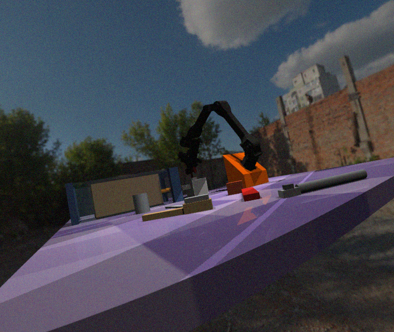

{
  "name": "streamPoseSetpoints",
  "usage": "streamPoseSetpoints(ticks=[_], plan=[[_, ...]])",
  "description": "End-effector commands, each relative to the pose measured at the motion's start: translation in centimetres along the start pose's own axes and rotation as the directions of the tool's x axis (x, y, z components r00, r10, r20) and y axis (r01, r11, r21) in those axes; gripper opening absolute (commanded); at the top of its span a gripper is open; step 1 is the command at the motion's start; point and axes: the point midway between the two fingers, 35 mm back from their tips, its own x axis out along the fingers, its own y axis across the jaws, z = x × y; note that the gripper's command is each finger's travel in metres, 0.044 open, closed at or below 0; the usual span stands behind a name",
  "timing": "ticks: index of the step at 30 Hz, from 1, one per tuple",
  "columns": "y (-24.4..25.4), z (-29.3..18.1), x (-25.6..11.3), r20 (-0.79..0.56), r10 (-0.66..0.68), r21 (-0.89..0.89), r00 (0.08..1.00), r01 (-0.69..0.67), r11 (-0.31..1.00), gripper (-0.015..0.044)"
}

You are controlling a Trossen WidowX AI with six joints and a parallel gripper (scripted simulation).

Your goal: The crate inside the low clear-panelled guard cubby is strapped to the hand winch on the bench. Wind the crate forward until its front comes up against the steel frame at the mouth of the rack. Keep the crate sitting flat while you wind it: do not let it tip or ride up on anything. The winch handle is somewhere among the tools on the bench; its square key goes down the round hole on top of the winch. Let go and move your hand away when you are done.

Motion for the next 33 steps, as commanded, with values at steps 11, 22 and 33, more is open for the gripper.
streamPoseSetpoints(ticks=[11, 22, 33], plan=[[2.9, 2.4, 1.1, 0.02, 0.024, -0.029, 1.0, -0.024, 0.999, 0.0], [4.5, 3.2, 1.5, 0.02, 0.026, -0.029, 0.999, -0.025, 0.999, 0.0], [6.1, 3.7, 1.7, 0.02, 0.027, -0.03, 0.999, -0.027, 0.999, 0.0]])
